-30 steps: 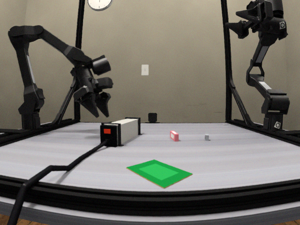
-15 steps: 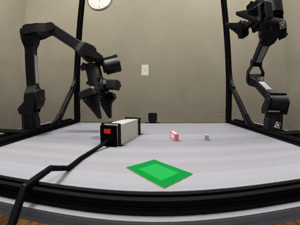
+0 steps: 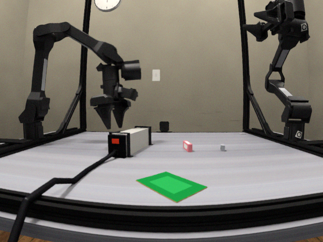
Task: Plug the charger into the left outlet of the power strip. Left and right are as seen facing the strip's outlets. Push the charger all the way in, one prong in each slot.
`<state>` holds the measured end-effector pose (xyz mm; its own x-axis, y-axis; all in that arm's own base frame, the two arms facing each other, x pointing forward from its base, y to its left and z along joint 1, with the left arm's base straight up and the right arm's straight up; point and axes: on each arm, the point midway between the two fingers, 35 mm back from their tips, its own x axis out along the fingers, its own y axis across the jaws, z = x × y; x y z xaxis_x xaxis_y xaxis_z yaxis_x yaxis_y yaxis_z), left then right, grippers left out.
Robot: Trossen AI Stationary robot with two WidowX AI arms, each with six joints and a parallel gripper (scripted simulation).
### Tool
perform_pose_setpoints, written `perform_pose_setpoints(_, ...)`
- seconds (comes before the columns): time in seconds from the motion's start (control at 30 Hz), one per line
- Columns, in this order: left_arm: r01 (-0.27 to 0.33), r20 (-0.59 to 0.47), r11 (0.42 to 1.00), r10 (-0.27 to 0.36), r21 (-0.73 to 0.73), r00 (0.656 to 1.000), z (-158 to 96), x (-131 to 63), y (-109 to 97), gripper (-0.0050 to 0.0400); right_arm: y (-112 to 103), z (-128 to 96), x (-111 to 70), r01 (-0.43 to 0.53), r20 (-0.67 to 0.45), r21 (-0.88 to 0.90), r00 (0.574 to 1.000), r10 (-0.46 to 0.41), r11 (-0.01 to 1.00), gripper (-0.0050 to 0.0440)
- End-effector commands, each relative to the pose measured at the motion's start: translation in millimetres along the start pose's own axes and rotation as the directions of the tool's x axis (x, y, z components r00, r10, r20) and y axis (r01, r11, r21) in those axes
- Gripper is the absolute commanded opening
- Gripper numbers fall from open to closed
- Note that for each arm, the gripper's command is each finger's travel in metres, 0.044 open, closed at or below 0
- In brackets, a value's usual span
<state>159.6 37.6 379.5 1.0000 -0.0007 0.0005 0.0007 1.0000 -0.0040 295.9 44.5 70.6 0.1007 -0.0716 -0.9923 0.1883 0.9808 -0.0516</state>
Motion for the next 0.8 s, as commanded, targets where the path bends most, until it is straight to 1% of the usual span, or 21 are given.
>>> perform_pose_setpoints(0.0,0.000,0.001,1.000,0.000,0.005,1.000,2.5,-0.1,-0.5,0.0400,1.1,9.8,-5.1,-0.018,-0.040,0.015,0.999,0.019,1.000,0.0400)
perform_pose_setpoints(0.17,0.000,0.001,1.000,0.000,0.005,1.000,2.5,-0.1,-0.5,0.0400,0.3,13.7,-3.4,-0.030,-0.115,0.036,0.993,0.034,0.999,0.0400)
perform_pose_setpoints(0.23,0.000,0.001,1.000,0.000,0.005,1.000,2.5,-0.1,-0.5,0.0400,0.3,13.7,-3.4,-0.030,-0.115,0.036,0.993,0.034,0.999,0.0400)
perform_pose_setpoints(0.43,0.000,0.001,1.000,0.000,0.005,1.000,2.5,-0.1,-0.5,0.0400,-0.7,17.0,-2.1,-0.041,-0.176,0.058,0.983,0.050,0.998,0.0400)
perform_pose_setpoints(0.77,0.000,0.001,1.000,0.000,0.005,1.000,2.5,-0.1,-0.5,0.0400,-1.2,15.6,-3.3,-0.041,-0.187,0.063,0.981,0.052,0.997,0.0400)
